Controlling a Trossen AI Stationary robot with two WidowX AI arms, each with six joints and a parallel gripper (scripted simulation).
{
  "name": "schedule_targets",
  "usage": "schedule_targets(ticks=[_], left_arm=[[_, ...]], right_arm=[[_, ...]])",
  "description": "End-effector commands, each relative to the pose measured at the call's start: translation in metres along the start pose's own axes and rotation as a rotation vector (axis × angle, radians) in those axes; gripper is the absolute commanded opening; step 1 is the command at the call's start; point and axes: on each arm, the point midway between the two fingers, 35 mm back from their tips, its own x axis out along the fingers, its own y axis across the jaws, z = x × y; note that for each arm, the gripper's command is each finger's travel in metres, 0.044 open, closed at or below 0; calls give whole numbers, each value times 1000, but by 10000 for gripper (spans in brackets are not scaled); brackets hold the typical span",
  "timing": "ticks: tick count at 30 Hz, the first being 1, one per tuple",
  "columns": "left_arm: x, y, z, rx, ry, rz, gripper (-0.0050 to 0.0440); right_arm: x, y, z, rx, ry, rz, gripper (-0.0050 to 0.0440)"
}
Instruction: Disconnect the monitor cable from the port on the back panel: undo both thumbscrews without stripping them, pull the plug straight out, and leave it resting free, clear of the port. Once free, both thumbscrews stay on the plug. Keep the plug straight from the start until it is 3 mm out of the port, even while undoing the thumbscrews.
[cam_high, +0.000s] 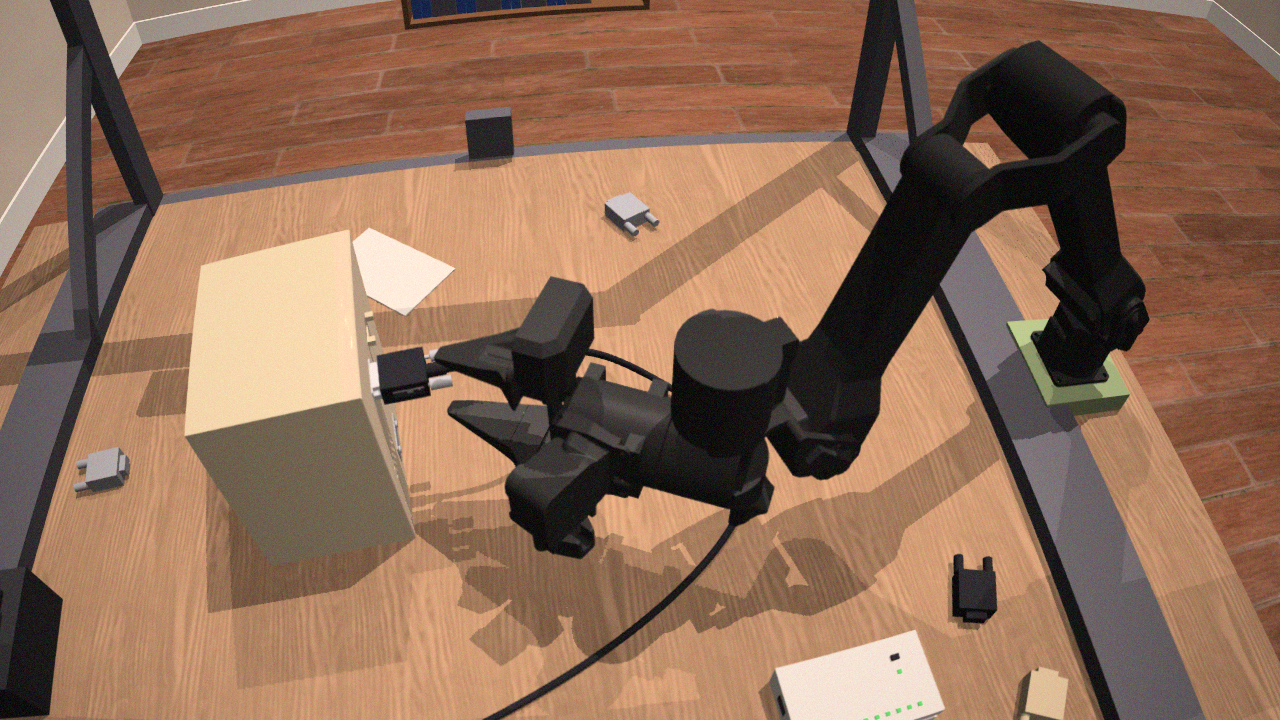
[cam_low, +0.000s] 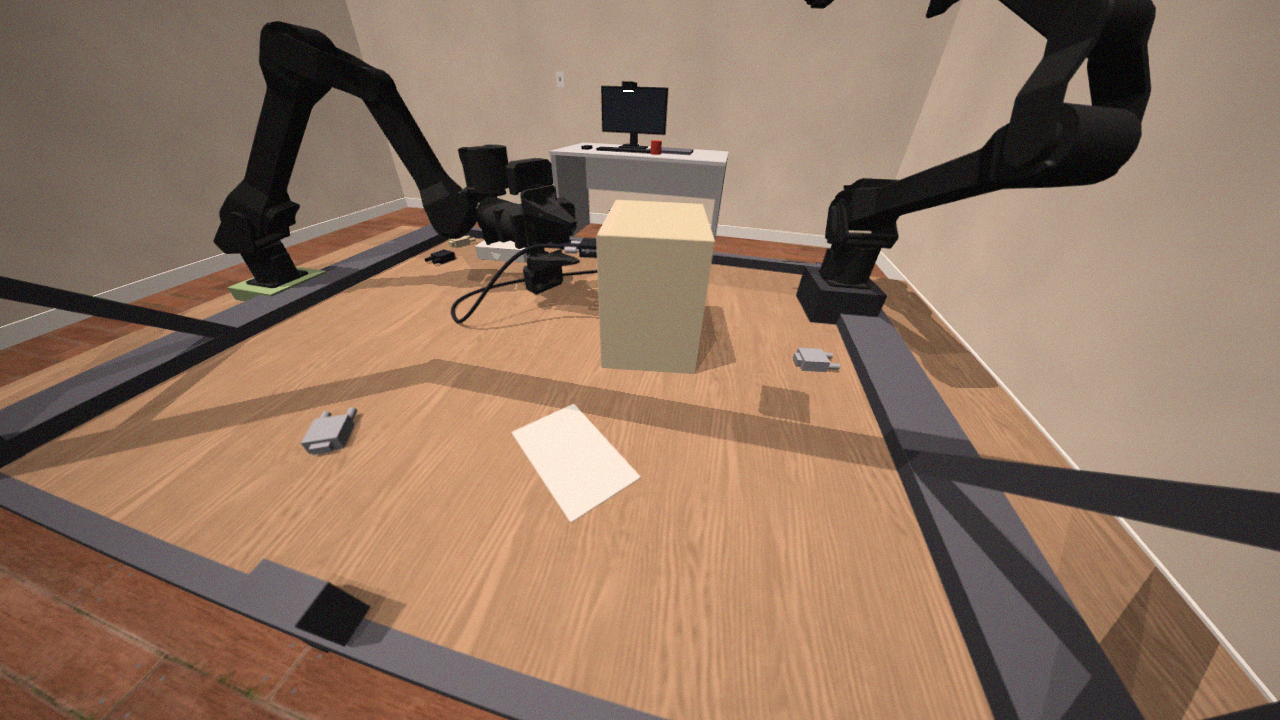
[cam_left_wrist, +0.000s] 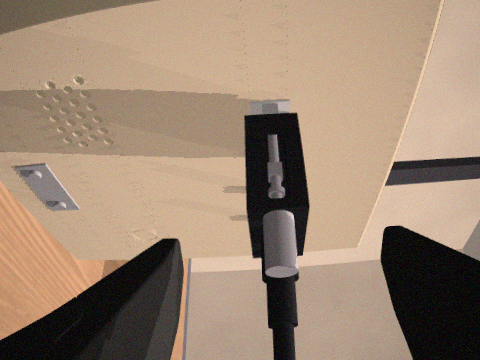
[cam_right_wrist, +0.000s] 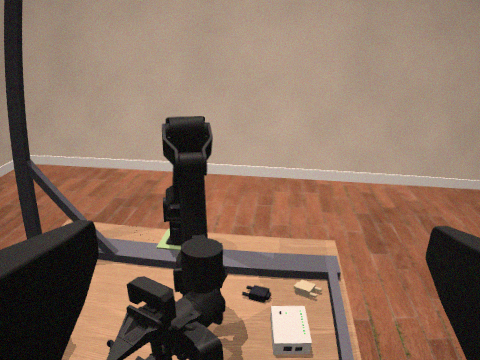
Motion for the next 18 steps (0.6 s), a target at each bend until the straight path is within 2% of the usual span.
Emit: schedule_targets(ticks=[1, 6, 7, 18], left_arm=[[1, -11, 1, 14, 0, -18, 312], [1, -11, 1, 14, 0, -18, 432], [1, -11, 1, 14, 0, -18, 440], [1, -11, 2, 18, -1, -15, 440]], right_arm=[[0, 1, 3, -5, -1, 2, 440], [0, 1, 3, -5, -1, 2, 440], [0, 1, 3, -5, -1, 2, 440], [0, 1, 3, -5, -1, 2, 440]])
